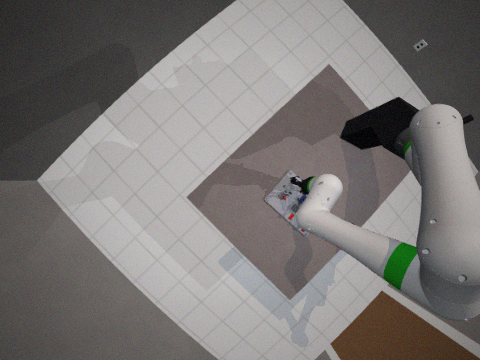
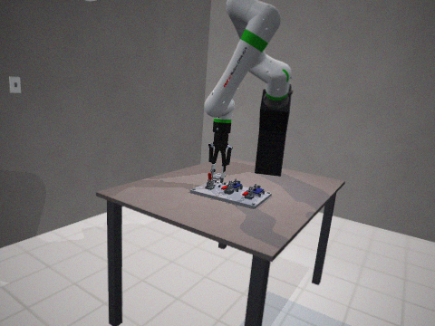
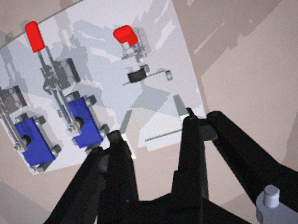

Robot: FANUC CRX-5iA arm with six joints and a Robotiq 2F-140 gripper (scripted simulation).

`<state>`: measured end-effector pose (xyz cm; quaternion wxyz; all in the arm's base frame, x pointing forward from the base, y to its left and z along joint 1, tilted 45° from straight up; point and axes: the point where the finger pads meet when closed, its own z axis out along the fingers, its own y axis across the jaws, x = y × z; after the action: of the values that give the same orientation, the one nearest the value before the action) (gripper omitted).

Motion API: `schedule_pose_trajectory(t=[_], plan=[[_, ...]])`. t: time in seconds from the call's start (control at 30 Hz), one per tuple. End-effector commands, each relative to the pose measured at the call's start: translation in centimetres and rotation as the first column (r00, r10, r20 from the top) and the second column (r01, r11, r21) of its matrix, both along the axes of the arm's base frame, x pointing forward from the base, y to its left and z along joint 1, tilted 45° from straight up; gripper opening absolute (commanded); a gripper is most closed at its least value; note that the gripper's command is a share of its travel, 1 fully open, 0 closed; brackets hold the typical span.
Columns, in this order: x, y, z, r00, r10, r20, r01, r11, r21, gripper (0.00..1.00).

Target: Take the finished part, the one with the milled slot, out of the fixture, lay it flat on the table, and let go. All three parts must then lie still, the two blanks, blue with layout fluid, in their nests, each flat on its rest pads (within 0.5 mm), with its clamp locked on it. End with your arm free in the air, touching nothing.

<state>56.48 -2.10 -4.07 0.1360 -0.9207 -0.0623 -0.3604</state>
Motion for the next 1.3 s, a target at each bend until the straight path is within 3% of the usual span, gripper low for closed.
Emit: schedule_pose_trajectory(t=[0.0, 1.27], plan=[[0.0, 0.0, 0.0, 1.0, 0.0, 0.0, 0.0, 1.0, 0.0, 0.0], [-2.8, -1.0, 1.9, 1.0, 0.0, 0.0, 0.0, 1.0, 0.0, 0.0]])
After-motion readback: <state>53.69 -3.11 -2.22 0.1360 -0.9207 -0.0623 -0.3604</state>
